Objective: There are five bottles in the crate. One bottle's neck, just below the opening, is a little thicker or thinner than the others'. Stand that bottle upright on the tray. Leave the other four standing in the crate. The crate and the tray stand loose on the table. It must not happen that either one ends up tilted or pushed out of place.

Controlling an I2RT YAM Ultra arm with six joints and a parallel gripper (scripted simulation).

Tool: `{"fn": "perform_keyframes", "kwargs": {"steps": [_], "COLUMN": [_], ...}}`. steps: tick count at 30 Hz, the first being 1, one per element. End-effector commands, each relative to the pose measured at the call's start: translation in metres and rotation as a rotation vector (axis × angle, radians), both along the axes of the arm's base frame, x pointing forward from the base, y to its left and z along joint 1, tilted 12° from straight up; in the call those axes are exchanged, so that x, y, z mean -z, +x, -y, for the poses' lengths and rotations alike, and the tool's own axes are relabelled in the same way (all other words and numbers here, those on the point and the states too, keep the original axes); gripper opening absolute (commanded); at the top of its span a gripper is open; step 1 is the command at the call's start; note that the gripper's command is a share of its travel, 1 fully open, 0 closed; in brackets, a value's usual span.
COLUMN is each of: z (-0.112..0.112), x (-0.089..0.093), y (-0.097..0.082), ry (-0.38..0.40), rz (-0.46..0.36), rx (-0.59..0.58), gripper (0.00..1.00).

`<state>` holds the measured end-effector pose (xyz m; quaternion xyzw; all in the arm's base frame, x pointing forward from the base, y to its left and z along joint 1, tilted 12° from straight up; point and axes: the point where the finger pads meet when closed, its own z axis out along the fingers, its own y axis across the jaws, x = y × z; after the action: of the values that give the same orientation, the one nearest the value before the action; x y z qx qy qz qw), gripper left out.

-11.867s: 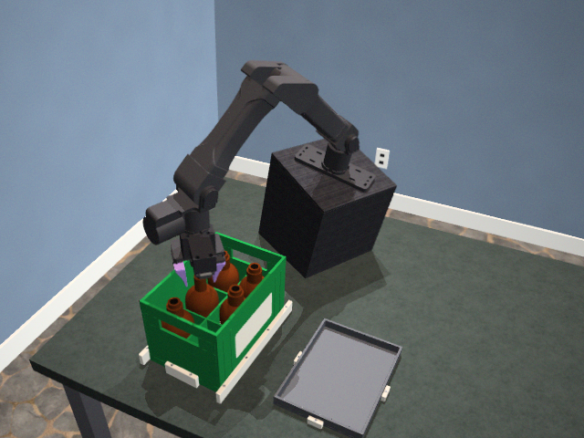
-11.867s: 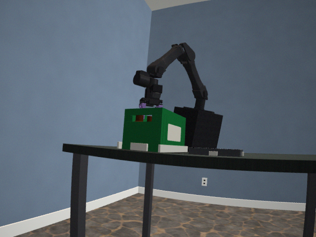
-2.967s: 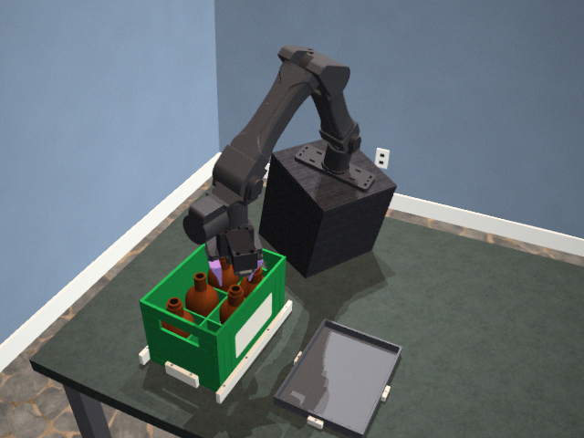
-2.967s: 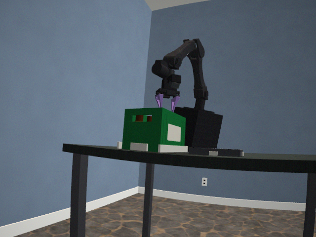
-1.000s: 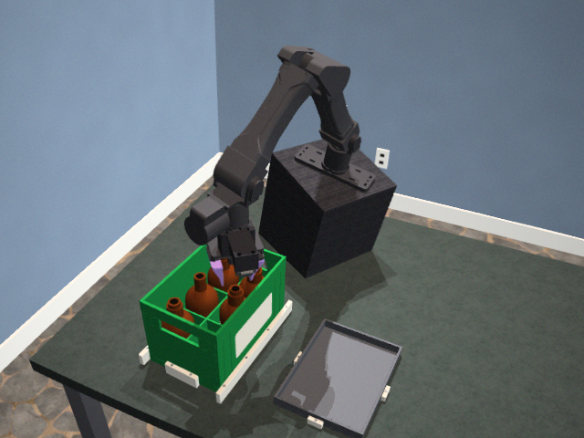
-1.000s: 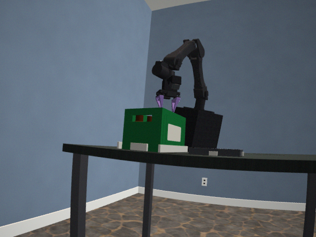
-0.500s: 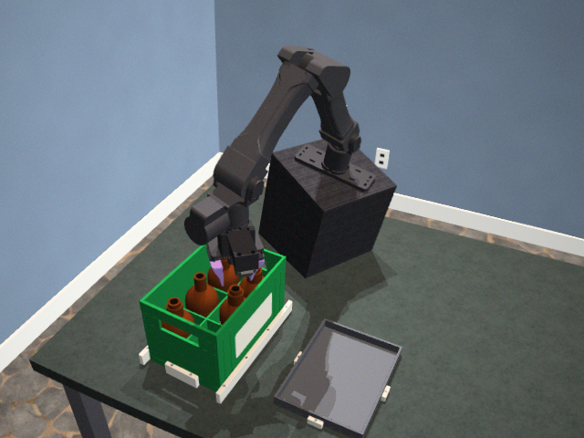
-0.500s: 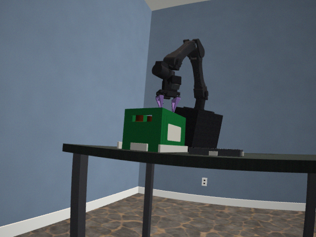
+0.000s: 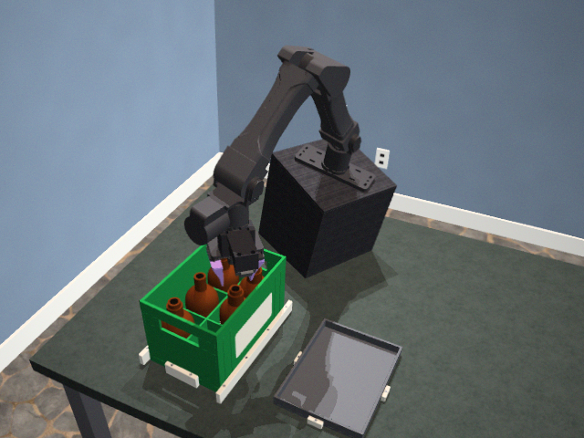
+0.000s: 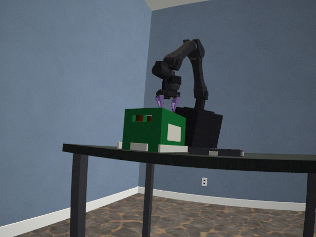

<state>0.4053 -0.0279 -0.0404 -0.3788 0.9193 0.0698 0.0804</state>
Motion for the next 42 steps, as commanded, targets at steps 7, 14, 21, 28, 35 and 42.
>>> {"fn": "perform_keyframes", "kwargs": {"steps": [7,14,21,28,35,42], "z": [0.0,0.001,0.001,0.001,0.001,0.001], "x": [-0.012,-0.014,-0.014,-0.014,-0.014,-0.014], "y": [0.015,0.014,0.014,0.014,0.014,0.014], "ry": [-0.004,-0.003,-0.003,-0.003,-0.003,-0.003], "rz": [0.045,0.035,0.035,0.035,0.035,0.035], "rx": [0.003,0.007,0.007,0.006,0.006,0.006], "gripper": [0.61,0.61,0.61,0.61,0.61,0.61]}}
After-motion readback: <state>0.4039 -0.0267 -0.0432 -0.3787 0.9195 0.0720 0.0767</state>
